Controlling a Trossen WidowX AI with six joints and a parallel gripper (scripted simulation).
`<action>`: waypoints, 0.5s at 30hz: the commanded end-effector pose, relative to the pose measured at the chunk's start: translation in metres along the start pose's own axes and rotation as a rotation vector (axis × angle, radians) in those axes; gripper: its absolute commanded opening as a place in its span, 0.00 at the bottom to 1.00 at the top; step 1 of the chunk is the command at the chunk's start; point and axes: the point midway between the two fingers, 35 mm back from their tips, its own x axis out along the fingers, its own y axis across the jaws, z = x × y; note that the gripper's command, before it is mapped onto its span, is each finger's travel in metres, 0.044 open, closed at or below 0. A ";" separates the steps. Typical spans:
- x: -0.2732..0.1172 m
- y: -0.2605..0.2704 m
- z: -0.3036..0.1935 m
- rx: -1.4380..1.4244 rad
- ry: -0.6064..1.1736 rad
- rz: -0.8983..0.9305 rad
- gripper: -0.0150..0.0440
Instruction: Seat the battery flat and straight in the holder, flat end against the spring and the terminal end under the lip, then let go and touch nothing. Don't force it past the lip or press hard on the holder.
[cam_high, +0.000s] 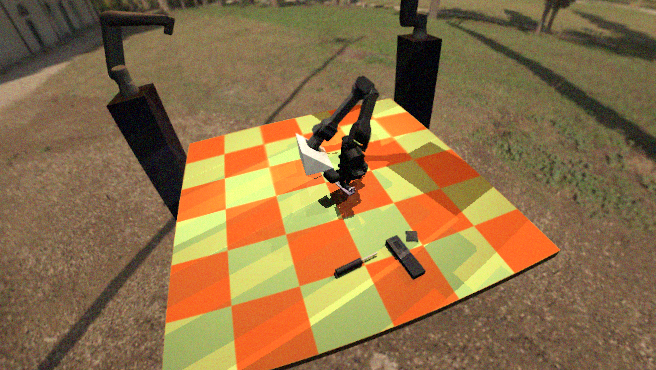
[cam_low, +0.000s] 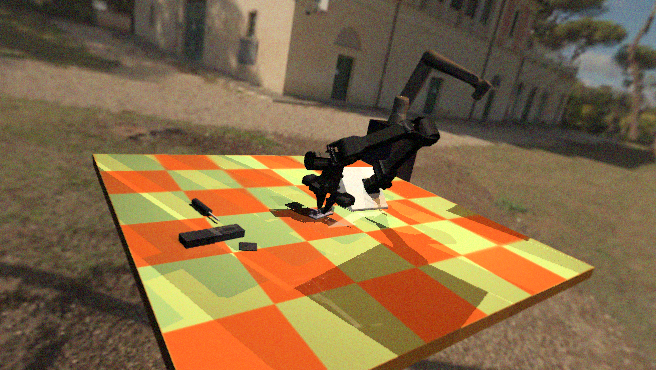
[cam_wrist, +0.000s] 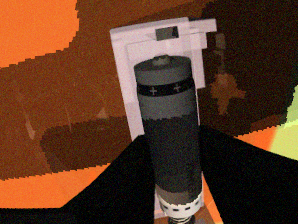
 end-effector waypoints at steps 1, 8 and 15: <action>0.001 0.000 0.001 0.002 0.013 -0.001 0.36; 0.000 0.000 0.007 0.001 0.012 0.001 0.36; 0.000 0.000 0.009 0.001 0.010 0.003 0.36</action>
